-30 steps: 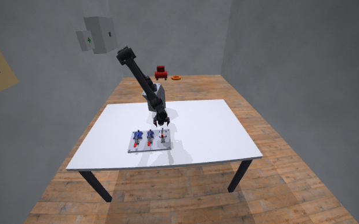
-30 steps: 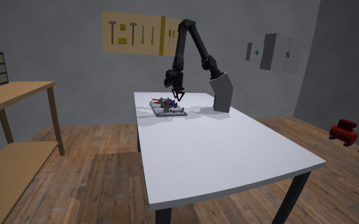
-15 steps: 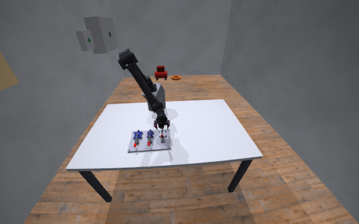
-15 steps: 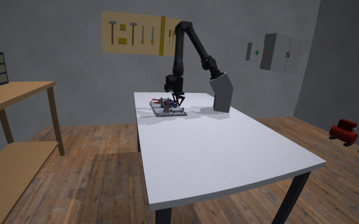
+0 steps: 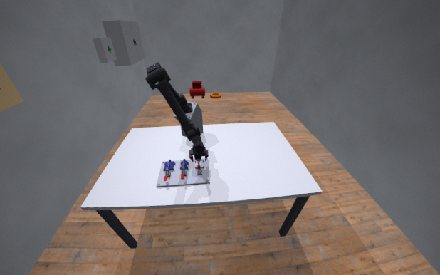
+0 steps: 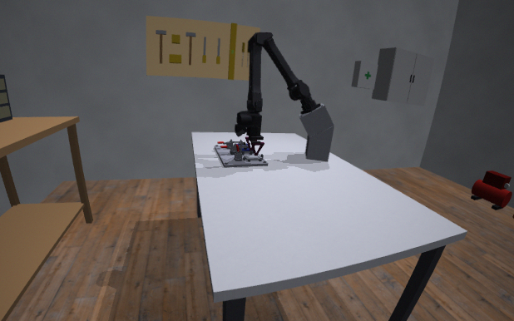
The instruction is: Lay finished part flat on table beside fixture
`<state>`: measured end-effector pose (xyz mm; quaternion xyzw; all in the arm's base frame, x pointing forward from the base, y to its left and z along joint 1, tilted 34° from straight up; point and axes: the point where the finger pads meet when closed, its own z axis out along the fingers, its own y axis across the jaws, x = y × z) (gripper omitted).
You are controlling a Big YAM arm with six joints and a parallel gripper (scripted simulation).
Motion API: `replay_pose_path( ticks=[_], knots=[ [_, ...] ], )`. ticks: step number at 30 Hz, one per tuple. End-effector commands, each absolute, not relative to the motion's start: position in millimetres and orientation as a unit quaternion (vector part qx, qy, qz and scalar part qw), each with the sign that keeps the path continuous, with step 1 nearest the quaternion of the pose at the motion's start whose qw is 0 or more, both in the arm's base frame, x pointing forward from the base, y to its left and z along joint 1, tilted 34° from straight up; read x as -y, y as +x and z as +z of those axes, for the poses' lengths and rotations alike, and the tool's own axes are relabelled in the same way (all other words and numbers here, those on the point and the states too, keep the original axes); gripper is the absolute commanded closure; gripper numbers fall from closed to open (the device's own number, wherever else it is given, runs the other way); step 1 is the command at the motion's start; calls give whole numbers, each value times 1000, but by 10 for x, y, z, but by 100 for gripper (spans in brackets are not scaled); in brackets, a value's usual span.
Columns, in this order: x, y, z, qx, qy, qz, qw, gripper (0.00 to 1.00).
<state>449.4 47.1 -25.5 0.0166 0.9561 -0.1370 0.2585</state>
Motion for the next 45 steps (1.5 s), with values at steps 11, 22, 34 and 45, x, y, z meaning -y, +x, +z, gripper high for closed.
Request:
replay_pose_path(
  ticks=[11, 22, 34, 45],
  knots=[
    [-412, 4573, -272, -956, 20, -138, 260, 8],
    [-406, 4574, -279, -956, 20, -138, 258, 8],
    [-405, 4576, -278, -956, 20, -138, 258, 8],
    [-404, 4573, -280, -956, 20, -138, 257, 8]
  ],
)
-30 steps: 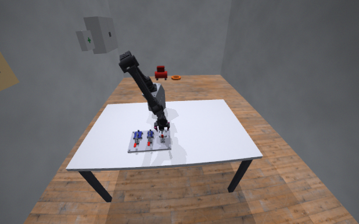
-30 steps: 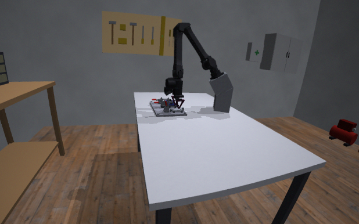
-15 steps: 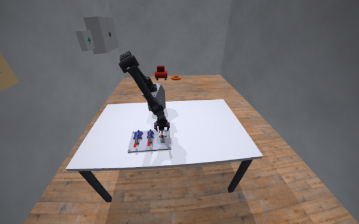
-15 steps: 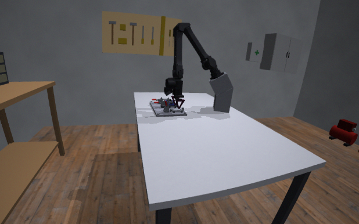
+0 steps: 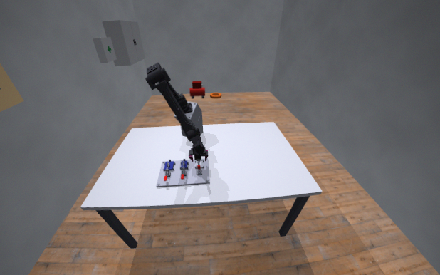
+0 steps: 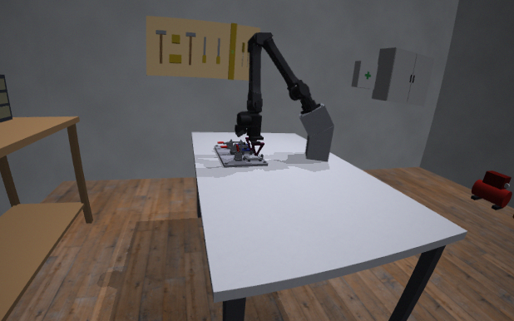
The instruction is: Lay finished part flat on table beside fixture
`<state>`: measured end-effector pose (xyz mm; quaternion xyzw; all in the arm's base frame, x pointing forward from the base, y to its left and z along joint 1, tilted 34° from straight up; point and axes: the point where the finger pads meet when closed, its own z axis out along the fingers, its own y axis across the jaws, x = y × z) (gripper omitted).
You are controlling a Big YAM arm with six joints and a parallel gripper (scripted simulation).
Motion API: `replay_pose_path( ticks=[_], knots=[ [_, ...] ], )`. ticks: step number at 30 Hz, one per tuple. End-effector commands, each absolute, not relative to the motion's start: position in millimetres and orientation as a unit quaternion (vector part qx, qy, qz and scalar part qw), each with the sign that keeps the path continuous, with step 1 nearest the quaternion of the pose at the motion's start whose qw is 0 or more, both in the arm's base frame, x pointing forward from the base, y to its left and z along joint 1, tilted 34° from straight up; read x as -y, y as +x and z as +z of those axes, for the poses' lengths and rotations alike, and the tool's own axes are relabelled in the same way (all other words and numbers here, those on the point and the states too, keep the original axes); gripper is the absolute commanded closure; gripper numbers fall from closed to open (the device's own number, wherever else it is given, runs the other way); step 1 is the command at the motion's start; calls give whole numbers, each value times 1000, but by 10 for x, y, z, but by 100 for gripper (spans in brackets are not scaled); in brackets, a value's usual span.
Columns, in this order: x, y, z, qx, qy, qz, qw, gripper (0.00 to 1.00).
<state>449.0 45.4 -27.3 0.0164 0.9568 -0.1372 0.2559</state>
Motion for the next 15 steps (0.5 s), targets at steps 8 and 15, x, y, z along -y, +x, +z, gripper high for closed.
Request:
replay_pose_path(
  ticks=[8, 15],
  knots=[
    [-404, 4600, -286, -955, 20, -137, 261, 8],
    [-394, 4614, -315, -955, 21, -137, 261, 8]
  ],
)
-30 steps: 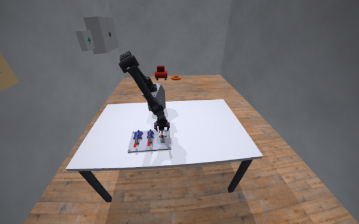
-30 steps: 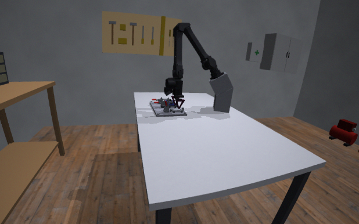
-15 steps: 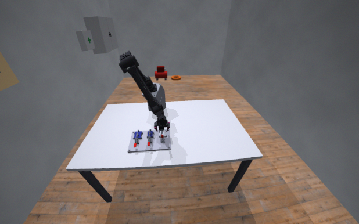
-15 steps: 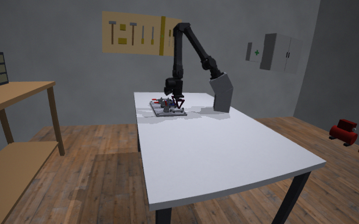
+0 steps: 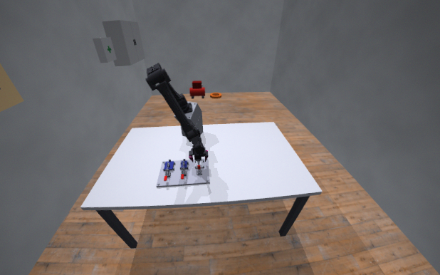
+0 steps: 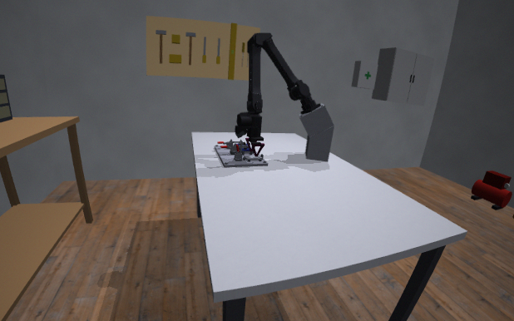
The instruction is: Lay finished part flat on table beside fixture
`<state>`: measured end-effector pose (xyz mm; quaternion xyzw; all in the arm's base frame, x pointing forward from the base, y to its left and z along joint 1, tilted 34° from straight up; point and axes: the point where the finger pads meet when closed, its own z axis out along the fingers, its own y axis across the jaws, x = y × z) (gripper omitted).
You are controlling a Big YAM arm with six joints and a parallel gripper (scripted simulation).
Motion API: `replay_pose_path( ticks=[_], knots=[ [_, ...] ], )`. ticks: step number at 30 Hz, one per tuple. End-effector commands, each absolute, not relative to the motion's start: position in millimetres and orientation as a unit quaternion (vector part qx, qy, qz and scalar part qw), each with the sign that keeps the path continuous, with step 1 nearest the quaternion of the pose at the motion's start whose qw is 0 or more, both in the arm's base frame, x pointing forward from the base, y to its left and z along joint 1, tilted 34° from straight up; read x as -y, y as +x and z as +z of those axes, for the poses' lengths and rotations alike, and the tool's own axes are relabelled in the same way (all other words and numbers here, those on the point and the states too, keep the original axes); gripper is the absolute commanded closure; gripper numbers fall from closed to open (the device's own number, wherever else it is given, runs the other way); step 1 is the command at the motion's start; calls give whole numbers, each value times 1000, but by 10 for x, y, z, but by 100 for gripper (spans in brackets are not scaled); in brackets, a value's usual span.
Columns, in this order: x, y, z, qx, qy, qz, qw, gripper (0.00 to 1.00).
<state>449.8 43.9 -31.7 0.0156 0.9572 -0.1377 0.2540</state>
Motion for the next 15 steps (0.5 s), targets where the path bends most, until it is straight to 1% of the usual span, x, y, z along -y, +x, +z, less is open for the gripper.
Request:
replay_pose_path(
  ticks=[1, 15],
  knots=[
    [-392, 4617, -323, -955, 20, -137, 261, 8],
    [-350, 4675, -447, -956, 19, -138, 260, 8]
  ],
)
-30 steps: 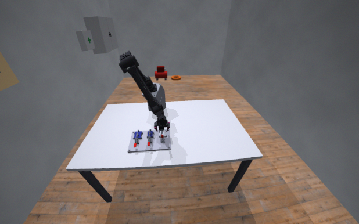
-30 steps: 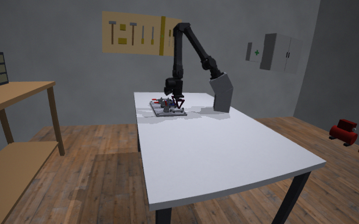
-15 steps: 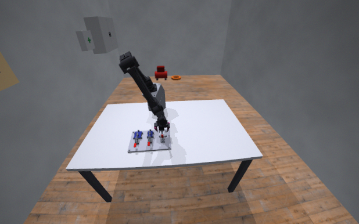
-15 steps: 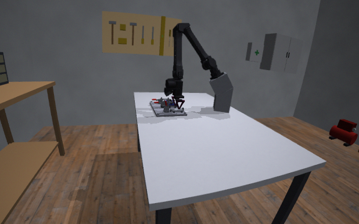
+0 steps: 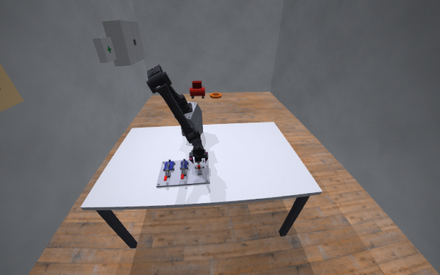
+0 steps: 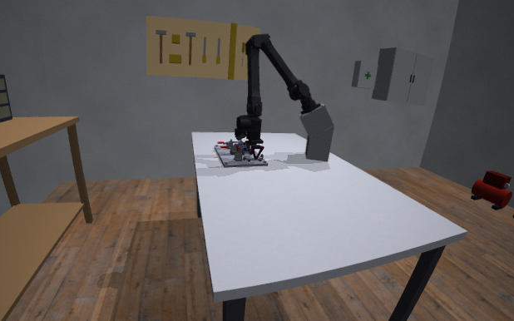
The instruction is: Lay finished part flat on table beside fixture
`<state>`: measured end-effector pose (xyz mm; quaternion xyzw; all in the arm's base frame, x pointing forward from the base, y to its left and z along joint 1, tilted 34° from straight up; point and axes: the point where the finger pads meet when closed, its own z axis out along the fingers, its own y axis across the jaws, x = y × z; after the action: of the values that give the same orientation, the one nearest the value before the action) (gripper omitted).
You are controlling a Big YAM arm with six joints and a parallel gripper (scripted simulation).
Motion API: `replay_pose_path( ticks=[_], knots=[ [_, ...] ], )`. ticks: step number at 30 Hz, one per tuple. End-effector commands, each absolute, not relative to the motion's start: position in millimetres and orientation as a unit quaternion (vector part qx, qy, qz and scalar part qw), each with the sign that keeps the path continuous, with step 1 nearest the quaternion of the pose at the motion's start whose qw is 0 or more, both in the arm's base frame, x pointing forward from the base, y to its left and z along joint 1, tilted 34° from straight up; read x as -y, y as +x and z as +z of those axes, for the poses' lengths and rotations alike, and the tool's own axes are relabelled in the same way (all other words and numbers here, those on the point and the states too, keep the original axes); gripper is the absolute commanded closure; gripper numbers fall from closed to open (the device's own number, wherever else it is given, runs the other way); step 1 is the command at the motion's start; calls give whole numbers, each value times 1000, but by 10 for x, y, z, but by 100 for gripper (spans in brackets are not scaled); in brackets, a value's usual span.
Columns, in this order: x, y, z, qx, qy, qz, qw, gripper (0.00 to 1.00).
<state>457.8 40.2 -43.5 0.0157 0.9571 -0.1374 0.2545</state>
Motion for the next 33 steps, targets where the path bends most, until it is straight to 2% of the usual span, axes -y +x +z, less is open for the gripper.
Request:
replay_pose_path(
  ticks=[1, 33],
  knots=[
    [-350, 4675, -447, -956, 19, -138, 260, 8],
    [-327, 4706, -488, -955, 21, -137, 262, 8]
  ],
)
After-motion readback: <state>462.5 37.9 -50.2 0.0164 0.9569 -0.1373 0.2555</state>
